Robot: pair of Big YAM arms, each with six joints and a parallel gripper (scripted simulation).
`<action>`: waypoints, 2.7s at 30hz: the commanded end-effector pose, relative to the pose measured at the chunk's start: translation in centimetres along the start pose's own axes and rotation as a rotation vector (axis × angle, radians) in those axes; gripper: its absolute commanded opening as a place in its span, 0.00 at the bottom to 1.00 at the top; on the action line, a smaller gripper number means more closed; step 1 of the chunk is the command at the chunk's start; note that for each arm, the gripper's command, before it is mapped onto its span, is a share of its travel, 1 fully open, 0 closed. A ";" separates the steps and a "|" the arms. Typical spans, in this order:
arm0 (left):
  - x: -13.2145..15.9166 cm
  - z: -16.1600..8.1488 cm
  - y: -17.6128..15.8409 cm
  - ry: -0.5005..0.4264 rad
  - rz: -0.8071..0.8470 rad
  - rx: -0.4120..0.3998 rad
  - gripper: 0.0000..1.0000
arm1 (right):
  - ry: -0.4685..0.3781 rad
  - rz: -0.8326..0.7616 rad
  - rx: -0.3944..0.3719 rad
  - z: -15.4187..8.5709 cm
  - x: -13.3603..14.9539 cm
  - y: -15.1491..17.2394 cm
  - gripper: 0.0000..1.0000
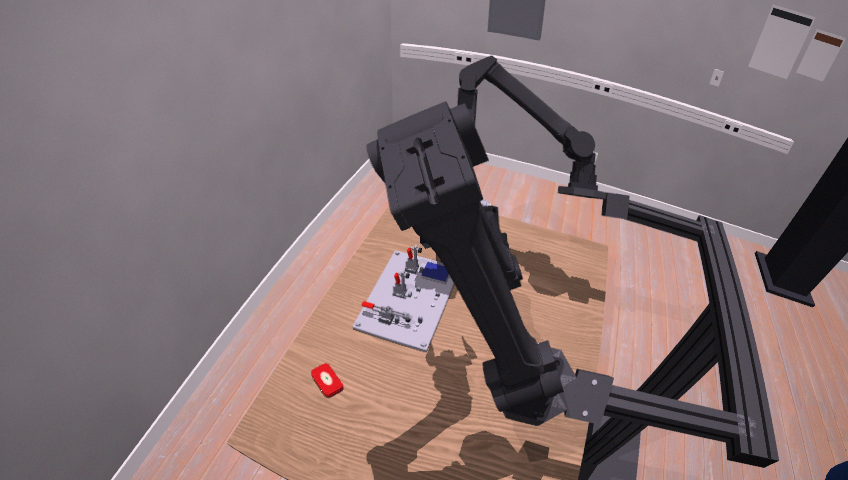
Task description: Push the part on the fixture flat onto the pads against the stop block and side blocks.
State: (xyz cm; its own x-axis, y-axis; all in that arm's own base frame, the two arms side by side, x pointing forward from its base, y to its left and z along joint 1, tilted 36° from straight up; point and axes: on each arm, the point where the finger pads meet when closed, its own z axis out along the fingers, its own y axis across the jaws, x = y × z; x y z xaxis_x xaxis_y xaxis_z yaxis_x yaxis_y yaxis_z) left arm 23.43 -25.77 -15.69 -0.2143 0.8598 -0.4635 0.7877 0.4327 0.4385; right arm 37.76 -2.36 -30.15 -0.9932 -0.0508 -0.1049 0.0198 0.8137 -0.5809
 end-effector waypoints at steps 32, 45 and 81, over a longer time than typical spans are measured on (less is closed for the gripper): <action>-1.0 0.2 0.3 -0.024 -0.019 -0.011 1.00 | -0.008 0.019 0.000 2.1 -3.6 -0.9 0.00; -1.0 0.2 0.3 -0.024 -0.019 -0.011 1.00 | -0.025 0.030 -0.004 2.2 -0.2 0.5 0.00; -1.0 0.2 0.3 -0.024 -0.019 -0.011 1.00 | -0.041 0.337 -0.034 -2.2 -3.5 1.5 0.00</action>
State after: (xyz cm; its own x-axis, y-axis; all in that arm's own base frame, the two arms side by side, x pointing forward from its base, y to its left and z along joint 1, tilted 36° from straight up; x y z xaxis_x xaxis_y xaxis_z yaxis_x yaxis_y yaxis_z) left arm 23.43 -25.77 -15.69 -0.2143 0.8598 -0.4635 0.7877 0.4327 0.4385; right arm 38.66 -1.73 -29.93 -0.9729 0.0878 -0.2141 0.1918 0.8234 -0.5340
